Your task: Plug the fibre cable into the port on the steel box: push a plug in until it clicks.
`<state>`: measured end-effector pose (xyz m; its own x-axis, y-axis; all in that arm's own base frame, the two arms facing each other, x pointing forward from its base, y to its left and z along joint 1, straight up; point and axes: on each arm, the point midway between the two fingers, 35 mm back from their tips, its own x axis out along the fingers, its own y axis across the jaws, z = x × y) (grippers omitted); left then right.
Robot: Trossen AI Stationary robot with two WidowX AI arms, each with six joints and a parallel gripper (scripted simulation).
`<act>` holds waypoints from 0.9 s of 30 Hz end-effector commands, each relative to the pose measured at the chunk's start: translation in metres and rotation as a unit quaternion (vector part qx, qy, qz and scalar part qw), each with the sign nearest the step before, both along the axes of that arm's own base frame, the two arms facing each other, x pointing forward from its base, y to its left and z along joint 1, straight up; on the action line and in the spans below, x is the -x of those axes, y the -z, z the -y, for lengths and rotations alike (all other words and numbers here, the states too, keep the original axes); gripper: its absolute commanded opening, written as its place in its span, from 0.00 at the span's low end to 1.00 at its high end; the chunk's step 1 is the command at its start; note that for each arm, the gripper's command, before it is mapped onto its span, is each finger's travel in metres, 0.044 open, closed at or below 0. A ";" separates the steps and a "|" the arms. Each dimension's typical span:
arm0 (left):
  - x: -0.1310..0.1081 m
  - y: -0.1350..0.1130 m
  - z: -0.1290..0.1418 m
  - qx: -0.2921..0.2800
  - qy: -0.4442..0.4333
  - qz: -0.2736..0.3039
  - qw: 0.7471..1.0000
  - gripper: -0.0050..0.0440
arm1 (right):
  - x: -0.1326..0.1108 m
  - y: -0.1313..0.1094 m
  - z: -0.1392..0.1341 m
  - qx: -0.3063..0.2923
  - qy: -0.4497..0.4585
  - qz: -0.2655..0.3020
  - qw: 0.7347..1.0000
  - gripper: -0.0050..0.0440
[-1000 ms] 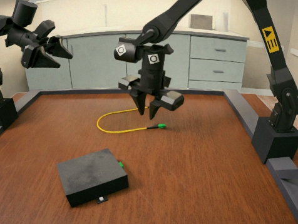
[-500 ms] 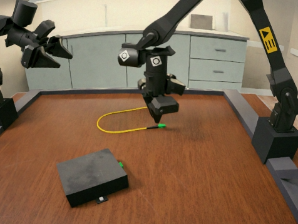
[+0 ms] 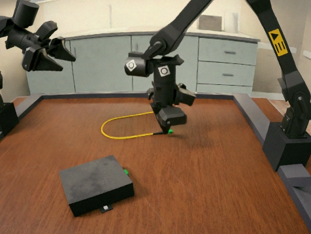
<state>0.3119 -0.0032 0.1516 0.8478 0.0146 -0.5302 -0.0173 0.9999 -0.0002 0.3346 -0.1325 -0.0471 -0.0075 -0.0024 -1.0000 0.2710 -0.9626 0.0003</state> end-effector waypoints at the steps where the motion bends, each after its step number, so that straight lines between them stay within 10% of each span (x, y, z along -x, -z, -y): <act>1: -0.001 -0.006 0.000 0.000 0.000 0.009 1.000 1.00 | 0.000 0.004 0.001 0.002 0.004 0.002 1.000 0.40; 27: -0.001 -0.006 0.000 0.000 0.000 0.009 1.000 1.00 | -0.006 -0.002 0.003 0.005 0.003 0.012 1.000 0.10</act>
